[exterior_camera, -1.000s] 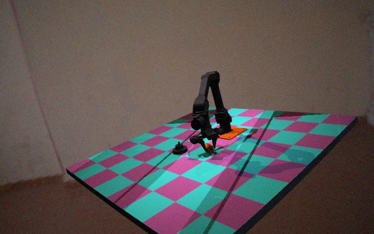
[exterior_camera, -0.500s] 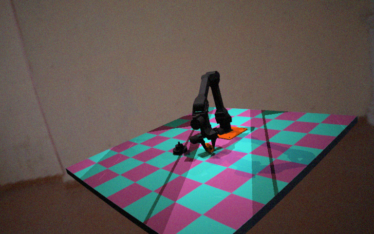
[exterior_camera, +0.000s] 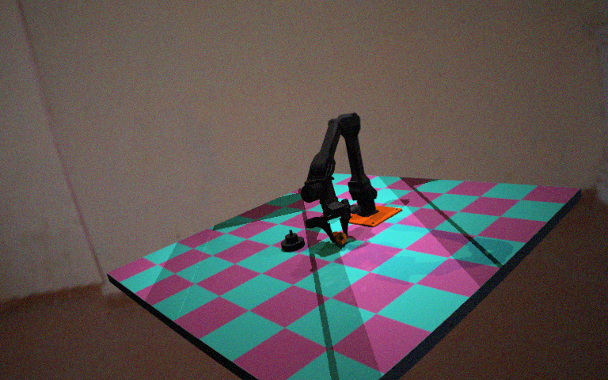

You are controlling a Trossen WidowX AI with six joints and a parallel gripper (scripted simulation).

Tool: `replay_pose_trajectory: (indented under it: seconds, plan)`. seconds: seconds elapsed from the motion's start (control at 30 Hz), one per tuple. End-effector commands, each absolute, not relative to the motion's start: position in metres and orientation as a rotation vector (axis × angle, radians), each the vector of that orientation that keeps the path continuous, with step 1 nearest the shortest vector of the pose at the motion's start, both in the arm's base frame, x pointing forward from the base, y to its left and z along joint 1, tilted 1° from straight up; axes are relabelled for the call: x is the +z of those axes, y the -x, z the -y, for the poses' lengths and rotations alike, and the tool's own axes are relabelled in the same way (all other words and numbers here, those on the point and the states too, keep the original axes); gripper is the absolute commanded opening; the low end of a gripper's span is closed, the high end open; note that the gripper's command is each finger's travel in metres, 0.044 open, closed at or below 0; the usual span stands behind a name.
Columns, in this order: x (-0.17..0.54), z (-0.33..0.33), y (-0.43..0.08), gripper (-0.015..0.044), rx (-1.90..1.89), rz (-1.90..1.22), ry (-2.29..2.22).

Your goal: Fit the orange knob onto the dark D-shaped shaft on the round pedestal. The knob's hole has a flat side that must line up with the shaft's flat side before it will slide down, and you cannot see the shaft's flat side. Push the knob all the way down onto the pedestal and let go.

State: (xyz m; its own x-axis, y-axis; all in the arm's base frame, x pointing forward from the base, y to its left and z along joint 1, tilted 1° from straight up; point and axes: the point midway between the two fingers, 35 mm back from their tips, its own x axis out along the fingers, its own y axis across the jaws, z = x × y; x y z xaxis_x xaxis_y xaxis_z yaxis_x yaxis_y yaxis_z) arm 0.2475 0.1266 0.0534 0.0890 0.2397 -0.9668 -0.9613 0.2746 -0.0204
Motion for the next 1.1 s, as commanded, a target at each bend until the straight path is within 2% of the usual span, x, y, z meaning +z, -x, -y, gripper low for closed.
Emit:
replay_pose_trajectory:
  seconds: [0.0,1.07]
  plan:
    - [0.056,-0.123,-0.246,0.0180,1.104,-1.040,0.814]
    - [0.061,-0.092,-0.237,0.0180,1.229,-0.617,0.495]
